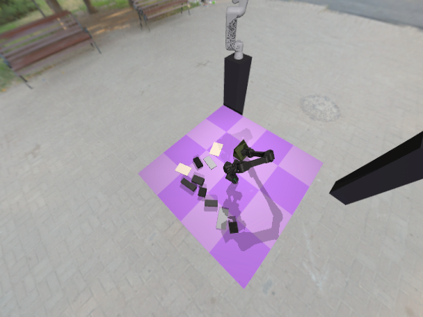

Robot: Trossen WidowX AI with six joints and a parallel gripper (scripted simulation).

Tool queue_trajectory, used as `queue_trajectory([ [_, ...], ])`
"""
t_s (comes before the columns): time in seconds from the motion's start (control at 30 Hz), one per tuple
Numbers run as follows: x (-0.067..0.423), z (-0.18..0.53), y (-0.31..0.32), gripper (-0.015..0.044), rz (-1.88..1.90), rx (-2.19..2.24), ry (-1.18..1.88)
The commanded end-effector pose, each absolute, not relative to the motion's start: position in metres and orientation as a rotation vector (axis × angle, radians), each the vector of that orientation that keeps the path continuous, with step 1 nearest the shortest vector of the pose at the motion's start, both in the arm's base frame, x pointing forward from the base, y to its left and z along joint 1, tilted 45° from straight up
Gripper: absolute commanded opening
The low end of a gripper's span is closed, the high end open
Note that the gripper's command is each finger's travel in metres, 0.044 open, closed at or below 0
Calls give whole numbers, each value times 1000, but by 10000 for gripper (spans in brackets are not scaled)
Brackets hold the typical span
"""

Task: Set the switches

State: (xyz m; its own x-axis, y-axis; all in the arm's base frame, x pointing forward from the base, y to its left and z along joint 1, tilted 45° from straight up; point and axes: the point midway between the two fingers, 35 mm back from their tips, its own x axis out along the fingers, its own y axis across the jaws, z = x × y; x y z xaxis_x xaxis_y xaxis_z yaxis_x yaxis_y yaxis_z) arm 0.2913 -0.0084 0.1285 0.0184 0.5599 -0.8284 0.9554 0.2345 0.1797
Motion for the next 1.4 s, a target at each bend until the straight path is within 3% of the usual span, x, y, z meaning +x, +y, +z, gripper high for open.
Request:
queue_trajectory([
  [0.0,290,133,-6,335,-585,1435,1647],
  [1.37,280,160,13,335,-610,1414,1615],
])
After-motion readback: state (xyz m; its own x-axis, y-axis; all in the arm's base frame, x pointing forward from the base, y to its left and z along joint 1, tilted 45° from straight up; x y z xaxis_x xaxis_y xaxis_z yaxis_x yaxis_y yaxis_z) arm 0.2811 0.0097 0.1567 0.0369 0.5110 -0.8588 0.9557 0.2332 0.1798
